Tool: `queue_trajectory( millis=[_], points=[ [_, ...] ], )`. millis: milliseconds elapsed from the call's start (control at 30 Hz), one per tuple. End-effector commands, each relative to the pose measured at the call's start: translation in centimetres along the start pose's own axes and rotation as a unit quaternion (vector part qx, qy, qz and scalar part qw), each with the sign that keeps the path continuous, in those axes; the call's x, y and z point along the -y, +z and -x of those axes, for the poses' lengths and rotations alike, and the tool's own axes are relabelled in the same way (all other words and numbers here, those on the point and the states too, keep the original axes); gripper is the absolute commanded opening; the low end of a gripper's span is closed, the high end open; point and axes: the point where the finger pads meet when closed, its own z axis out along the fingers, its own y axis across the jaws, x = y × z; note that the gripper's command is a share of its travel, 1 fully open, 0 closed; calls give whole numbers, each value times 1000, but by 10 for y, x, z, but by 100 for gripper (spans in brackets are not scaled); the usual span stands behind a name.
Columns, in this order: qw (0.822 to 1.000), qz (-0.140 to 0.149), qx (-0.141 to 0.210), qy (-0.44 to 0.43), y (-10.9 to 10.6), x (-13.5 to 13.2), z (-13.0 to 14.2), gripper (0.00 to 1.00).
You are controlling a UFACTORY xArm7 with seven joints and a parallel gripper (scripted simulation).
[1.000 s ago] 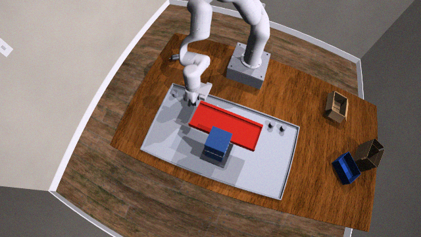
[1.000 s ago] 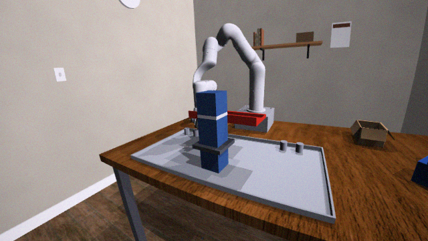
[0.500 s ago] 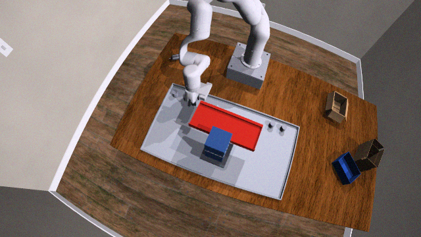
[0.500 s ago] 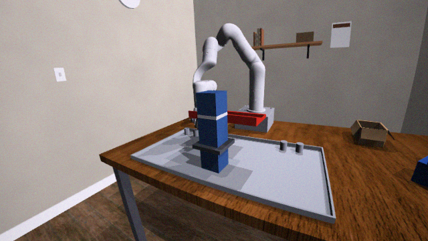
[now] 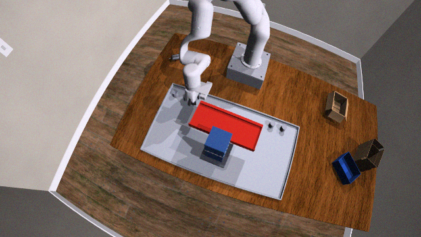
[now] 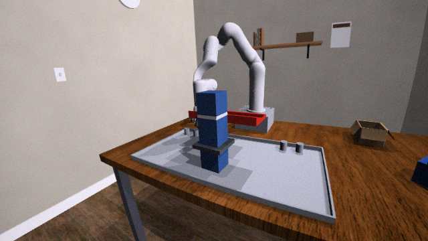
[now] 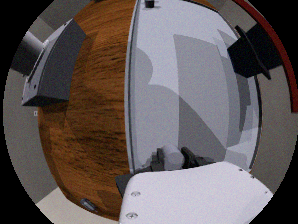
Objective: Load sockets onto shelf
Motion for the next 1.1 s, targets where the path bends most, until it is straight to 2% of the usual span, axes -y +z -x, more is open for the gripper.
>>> queue_trajectory(
  millis=[0, 233, 767, 1067],
  points=[
    [1000, 1, 1, 0, -6, -1, 1, 0],
    [1000, 1, 1, 0, -23, -1, 1, 0],
    [1000, 1, 1, 0, -25, -1, 1, 0],
    [1000, 1, 1, 0, -50, -1, 1, 0]
  ],
)
